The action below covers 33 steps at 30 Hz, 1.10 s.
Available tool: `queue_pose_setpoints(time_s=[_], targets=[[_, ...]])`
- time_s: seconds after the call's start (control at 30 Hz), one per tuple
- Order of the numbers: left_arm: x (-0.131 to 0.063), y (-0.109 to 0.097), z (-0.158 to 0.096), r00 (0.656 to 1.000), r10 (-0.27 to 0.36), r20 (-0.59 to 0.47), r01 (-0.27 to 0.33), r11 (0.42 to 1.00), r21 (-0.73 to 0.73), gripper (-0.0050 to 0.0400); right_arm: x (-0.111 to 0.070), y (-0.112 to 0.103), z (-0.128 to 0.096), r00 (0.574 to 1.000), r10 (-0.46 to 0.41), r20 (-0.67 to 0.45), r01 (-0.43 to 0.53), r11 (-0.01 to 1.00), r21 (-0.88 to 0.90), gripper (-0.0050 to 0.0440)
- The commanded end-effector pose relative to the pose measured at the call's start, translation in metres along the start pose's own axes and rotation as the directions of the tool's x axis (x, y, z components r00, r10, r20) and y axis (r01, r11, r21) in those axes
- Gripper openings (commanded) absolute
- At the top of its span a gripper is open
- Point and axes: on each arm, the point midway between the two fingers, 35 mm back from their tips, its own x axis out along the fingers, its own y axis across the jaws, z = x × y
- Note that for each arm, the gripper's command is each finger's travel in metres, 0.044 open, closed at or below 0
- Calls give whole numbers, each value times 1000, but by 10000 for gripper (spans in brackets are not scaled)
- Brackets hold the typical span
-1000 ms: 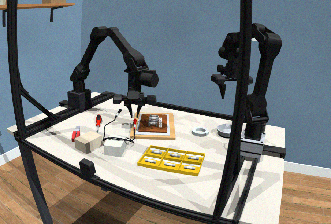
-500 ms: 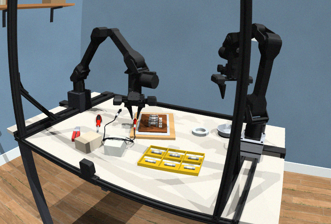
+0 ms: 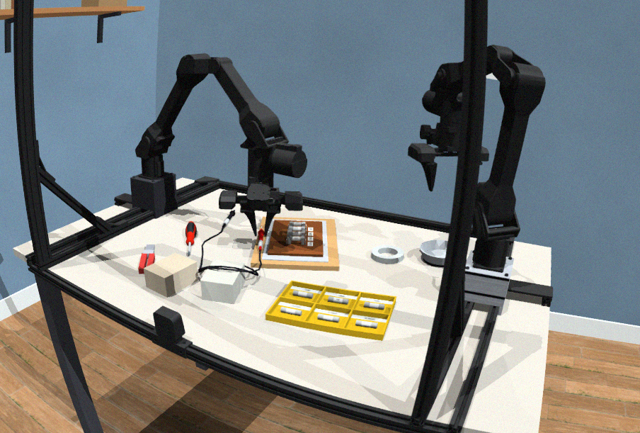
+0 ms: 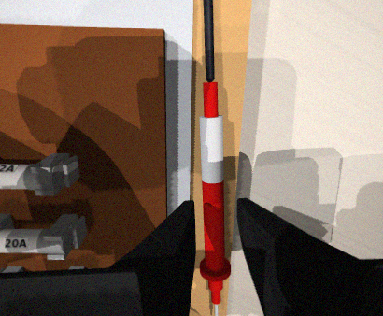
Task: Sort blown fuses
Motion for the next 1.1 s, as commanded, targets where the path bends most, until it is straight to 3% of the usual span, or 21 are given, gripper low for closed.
queue_pose_setpoints(time_s=[0.0, 0.4, 0.93, 0.97, 1.07], targets=[[0, 1, 0, 1000, 7, 7, -7, 1000, 1, 89, -5, 0, 5, 1000, 2, 16, -2, 1000, 0, 400], [12, 2, 1, 1000, 8, 8, -8, 1000, 1, 89, -5, 0, 5, 1000, 2, 16, -2, 1000, 0, 400], [2, 4, 2, 999, 30, 23, -30, 1000, 0, 89, -5, 0, 5, 1000, 2, 16, -2, 1000, 0, 400], [6, 4, 3, 1000, 24, 18, -24, 1000, 0, -50, -5, 0, 5, 1000, 2, 16, -2, 1000, 0, 400], [6, 4, 3, 1000, 24, 18, -24, 1000, 0, -50, -5, 0, 5, 1000, 2, 16, -2, 1000, 0, 400]])
